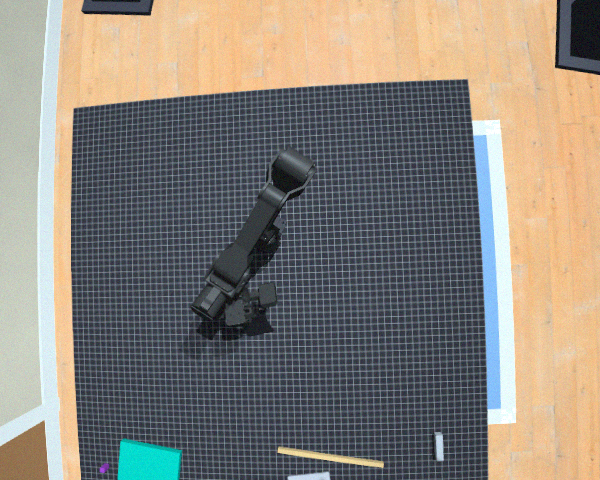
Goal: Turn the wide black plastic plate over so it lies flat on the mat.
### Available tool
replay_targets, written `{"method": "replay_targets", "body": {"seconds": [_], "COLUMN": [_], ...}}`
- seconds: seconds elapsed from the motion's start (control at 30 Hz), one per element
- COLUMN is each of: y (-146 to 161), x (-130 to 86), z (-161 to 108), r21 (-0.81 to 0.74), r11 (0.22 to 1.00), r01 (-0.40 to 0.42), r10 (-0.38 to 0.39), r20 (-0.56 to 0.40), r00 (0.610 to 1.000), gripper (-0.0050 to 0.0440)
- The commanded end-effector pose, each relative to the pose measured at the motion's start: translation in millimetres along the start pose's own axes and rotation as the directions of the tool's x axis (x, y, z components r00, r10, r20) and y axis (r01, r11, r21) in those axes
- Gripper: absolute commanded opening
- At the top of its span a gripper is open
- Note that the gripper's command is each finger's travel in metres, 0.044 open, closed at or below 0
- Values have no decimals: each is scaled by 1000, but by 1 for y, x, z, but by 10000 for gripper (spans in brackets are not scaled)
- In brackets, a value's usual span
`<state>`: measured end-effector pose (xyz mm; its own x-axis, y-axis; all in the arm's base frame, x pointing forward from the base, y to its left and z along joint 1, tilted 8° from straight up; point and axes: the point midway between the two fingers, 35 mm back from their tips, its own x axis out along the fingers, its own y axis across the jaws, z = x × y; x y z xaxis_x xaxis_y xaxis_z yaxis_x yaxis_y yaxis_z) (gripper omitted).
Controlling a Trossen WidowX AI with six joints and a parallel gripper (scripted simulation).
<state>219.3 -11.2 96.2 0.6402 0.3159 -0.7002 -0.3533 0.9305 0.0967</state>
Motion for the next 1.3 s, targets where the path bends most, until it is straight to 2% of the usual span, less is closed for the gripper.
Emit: {"method": "replay_targets", "body": {"seconds": [0.0,0.33,0.43,0.5,0.6,0.63,0.7,0.8,1.27], "y": [1,-2,-2,0,2,-2,-2,2,1], "x": [3,-1,-1,2,3,0,0,4,4], "z": [-4,3,-2,-16,-17,-9,-11,-28,-25], "r21": [7,-10,-11,8,3,-10,-6,2,2], "r11": [1000,1000,1000,1000,1000,1000,1000,1000,1000], "r01": [-10,2,1,-5,-10,1,2,-10,-12], "r10": [10,-2,-3,5,10,-2,-3,10,12], "r20": [-15,-31,-100,-117,-129,-132,-191,-216,-205], "r00": [1000,1000,995,993,992,991,982,976,979], "gripper": [366,366,366,366,366,366,366,366,366]}}
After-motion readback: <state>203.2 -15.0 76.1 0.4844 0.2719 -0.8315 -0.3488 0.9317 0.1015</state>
